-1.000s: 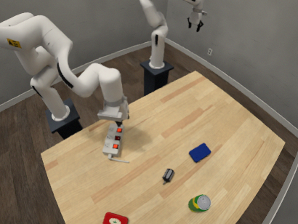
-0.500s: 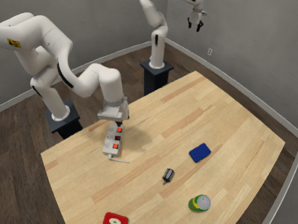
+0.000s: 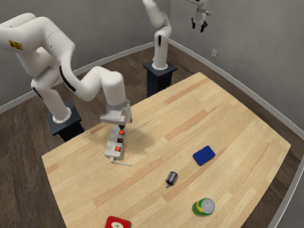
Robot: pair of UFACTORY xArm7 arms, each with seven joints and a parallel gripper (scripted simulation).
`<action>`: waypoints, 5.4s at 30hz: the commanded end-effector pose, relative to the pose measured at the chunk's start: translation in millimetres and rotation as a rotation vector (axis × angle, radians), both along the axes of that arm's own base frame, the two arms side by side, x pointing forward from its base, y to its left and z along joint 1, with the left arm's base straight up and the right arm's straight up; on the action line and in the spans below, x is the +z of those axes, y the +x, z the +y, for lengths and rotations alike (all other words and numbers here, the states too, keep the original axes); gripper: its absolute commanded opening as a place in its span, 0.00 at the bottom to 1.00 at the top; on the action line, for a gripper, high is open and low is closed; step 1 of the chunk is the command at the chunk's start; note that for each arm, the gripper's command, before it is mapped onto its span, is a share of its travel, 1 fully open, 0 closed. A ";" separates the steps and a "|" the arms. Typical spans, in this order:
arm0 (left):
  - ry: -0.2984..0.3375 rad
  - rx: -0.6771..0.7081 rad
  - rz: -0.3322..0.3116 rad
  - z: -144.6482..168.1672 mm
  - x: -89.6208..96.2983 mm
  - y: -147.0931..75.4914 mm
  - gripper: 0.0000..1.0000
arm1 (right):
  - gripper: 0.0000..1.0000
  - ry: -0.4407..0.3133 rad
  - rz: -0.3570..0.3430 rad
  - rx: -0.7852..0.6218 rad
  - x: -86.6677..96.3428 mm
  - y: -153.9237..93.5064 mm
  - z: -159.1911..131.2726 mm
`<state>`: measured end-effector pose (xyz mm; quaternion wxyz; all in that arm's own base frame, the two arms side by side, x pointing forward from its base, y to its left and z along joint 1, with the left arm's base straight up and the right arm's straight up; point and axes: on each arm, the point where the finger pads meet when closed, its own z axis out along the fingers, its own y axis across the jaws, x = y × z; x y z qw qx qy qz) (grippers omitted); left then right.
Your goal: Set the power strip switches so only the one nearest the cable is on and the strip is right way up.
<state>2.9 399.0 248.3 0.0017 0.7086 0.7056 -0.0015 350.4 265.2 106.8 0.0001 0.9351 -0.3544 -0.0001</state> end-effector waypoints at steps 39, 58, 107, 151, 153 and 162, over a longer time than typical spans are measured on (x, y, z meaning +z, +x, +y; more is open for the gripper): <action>0.004 0.000 -0.001 1.1 1.6 0.2 1.00 | 0.00 0.003 -0.004 0.000 -33.0 1.6 1.2; 0.004 0.000 -0.001 1.1 1.6 0.2 1.00 | 0.00 0.003 -0.004 0.000 -33.0 1.6 1.2; 0.004 0.000 -0.001 1.1 1.6 0.2 1.00 | 0.00 0.003 -0.004 0.000 -37.1 1.6 1.3; 0.004 0.000 -0.001 1.1 1.6 0.2 1.00 | 0.00 0.003 -0.004 0.000 -39.3 1.6 1.3; 0.004 0.000 -0.001 1.1 1.6 0.2 1.00 | 0.00 0.003 -0.004 0.000 -39.3 1.6 1.3; 0.004 0.000 -0.001 1.1 1.6 0.2 1.00 | 0.00 0.003 -0.004 0.000 -39.4 1.6 1.3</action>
